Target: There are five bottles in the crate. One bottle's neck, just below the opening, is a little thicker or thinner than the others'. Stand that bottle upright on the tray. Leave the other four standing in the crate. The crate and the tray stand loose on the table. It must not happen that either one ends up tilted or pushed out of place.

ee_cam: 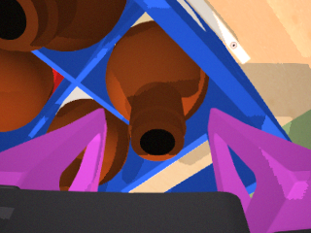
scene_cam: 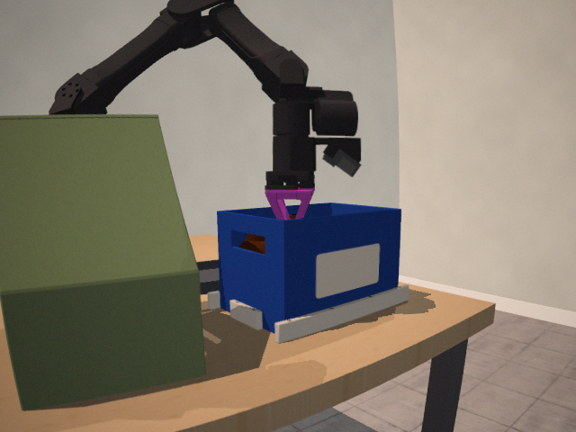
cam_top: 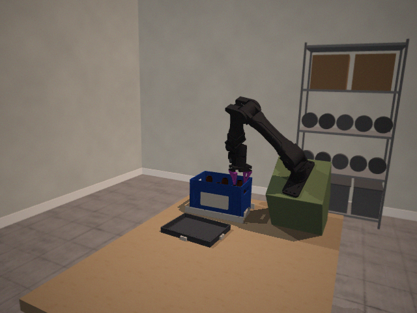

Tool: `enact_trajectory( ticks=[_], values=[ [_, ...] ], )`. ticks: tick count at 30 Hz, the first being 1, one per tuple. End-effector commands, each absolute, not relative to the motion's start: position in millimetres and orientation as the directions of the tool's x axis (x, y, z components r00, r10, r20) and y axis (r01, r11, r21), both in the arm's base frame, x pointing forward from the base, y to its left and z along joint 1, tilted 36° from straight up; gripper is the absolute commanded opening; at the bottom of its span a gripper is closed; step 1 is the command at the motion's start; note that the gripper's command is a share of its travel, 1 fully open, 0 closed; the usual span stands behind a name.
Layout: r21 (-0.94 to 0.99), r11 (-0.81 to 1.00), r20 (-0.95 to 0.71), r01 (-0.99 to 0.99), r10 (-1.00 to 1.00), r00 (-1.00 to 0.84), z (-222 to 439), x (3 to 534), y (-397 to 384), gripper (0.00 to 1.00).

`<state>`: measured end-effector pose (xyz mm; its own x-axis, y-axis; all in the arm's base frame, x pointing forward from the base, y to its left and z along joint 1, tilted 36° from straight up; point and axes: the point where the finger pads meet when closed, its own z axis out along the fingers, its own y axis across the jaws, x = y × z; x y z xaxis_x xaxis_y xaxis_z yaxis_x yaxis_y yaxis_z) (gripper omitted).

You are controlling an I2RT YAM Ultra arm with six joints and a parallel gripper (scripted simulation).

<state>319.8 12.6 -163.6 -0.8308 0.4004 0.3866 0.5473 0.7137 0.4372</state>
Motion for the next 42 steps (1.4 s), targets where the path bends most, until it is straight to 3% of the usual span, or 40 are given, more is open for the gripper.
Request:
enact_trajectory(
  ticks=[1,42],
  values=[
    [0.442,0.708,0.371,0.551,0.415,-0.831,-161.4,325.4,7.7,0.61],
    [0.444,0.716,0.348,0.539,0.416,-0.840,-100.8,337.6,-35.3,0.61]
  ],
)
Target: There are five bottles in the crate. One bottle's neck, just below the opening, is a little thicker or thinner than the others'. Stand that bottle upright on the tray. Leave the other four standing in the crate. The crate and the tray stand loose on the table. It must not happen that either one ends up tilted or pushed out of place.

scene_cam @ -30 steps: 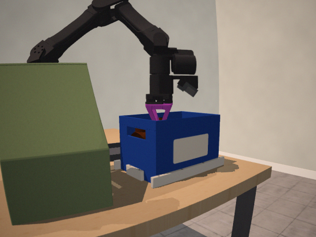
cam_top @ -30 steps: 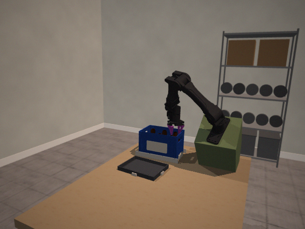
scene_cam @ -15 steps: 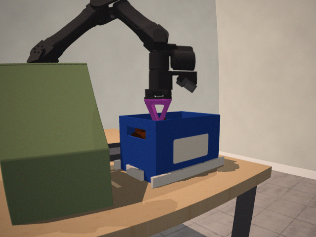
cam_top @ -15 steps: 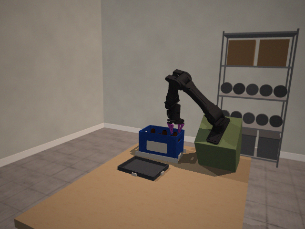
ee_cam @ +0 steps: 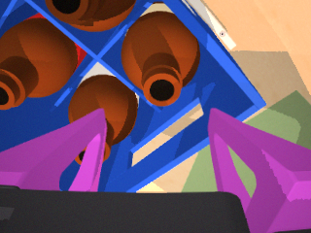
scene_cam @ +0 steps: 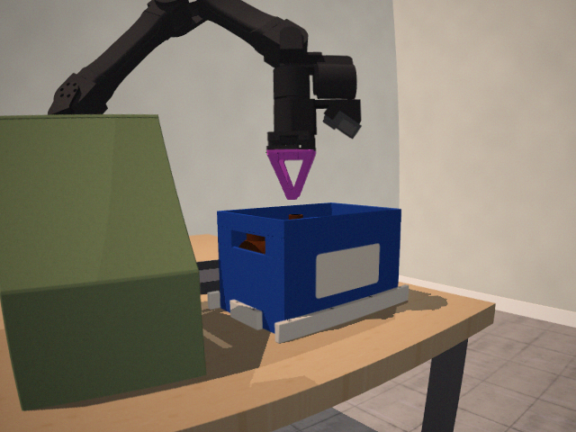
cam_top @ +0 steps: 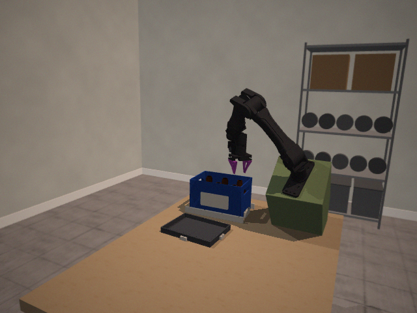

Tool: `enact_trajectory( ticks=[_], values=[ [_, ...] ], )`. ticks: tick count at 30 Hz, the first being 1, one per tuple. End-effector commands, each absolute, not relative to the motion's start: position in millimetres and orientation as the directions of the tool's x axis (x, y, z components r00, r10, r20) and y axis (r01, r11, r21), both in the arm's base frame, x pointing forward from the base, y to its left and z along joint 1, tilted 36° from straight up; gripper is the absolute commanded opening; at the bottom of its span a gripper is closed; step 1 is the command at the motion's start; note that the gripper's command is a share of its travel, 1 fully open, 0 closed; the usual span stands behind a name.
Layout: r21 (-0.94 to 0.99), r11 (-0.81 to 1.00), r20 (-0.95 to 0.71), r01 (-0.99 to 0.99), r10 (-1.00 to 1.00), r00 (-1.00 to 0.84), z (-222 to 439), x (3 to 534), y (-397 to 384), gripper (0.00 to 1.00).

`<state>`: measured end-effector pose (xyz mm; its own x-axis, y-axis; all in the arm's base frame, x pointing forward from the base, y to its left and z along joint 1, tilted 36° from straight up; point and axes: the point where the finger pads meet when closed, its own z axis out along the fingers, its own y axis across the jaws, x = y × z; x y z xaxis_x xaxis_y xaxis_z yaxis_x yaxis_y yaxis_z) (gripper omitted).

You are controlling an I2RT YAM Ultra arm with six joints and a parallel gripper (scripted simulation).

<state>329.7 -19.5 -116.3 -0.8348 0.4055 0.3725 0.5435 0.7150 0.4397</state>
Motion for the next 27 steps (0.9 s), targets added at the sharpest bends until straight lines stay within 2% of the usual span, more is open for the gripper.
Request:
enact_trajectory(
  ticks=[1,26,27],
  values=[
    [0.444,0.716,0.348,0.539,0.416,-0.840,-98.7,337.8,-36.8,0.61],
    [0.444,0.714,0.353,0.541,0.415,-0.838,-88.3,337.7,-44.3,0.61],
    [0.449,0.718,0.332,0.532,0.418,-0.845,-89.9,342.2,-46.1,0.00]
  ],
)
